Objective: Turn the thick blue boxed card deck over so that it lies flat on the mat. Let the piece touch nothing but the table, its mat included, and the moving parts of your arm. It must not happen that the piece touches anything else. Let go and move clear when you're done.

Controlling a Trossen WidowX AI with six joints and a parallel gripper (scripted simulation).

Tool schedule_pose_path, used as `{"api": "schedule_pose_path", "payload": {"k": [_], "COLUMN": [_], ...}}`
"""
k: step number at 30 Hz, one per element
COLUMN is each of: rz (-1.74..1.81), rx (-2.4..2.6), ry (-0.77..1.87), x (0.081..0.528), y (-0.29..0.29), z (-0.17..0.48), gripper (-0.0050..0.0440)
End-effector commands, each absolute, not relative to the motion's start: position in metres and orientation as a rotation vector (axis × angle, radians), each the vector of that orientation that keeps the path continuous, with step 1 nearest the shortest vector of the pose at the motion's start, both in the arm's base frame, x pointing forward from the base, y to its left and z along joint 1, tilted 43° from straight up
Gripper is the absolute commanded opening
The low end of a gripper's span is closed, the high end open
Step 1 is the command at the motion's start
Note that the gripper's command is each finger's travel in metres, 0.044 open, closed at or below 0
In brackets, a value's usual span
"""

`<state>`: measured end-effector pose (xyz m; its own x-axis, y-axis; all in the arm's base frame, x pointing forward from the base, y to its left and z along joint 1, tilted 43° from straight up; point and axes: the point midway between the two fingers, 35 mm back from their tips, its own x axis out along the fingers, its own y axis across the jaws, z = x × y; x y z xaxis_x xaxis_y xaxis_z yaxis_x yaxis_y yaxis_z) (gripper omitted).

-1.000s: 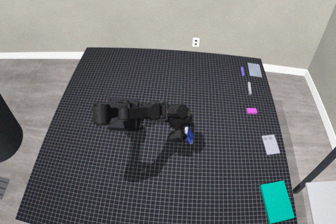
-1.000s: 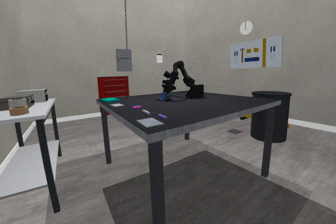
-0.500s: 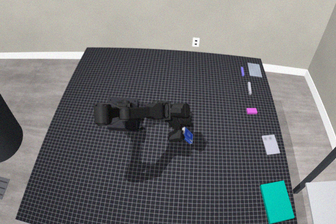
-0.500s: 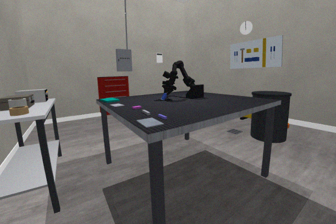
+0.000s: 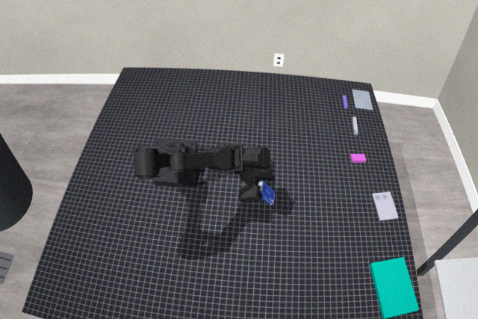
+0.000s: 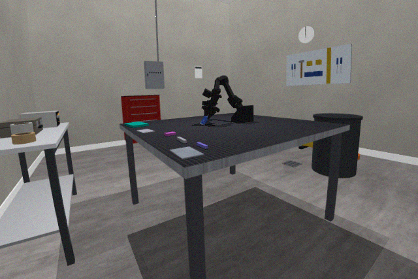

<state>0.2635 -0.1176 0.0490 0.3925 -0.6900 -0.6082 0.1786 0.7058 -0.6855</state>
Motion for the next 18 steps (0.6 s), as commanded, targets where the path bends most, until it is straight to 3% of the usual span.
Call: {"api": "schedule_pose_path", "payload": {"k": [1,18], "rz": [-0.598,-0.609], "rx": [-0.57,-0.564], "ry": [1.025,1.04], "x": [0.266,0.2667], "y": [-0.1188,-0.1193], "z": [0.0507,0.0516], "gripper": [0.0261,0.0261]}}
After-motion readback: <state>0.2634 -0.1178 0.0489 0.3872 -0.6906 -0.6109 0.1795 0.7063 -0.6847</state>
